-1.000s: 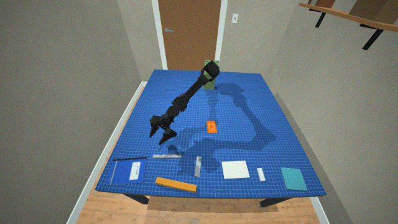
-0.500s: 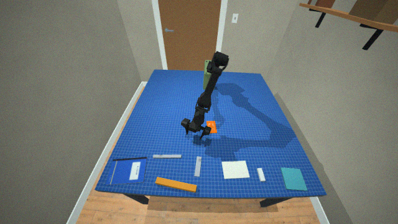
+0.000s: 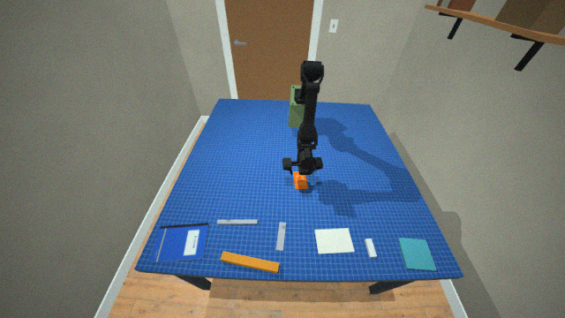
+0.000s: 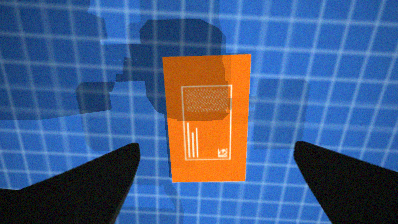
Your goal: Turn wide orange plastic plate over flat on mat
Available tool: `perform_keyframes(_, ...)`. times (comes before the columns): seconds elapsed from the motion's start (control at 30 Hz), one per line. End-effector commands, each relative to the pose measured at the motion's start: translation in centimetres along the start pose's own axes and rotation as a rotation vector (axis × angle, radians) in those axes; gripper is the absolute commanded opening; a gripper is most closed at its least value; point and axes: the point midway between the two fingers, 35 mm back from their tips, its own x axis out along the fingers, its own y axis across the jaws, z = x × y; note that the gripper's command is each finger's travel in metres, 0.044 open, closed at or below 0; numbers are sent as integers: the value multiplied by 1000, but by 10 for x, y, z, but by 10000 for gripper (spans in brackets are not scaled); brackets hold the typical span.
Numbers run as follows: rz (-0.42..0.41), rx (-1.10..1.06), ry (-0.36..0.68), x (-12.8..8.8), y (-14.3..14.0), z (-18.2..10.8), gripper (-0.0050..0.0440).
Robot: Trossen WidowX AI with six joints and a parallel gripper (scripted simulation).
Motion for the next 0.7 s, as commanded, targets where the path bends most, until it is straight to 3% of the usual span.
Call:
perform_keyframes(0.0,-4,-17,-15,-10,4,2,440)
perform_keyframes(0.67,-4,-13,-9,-8,3,1,440)
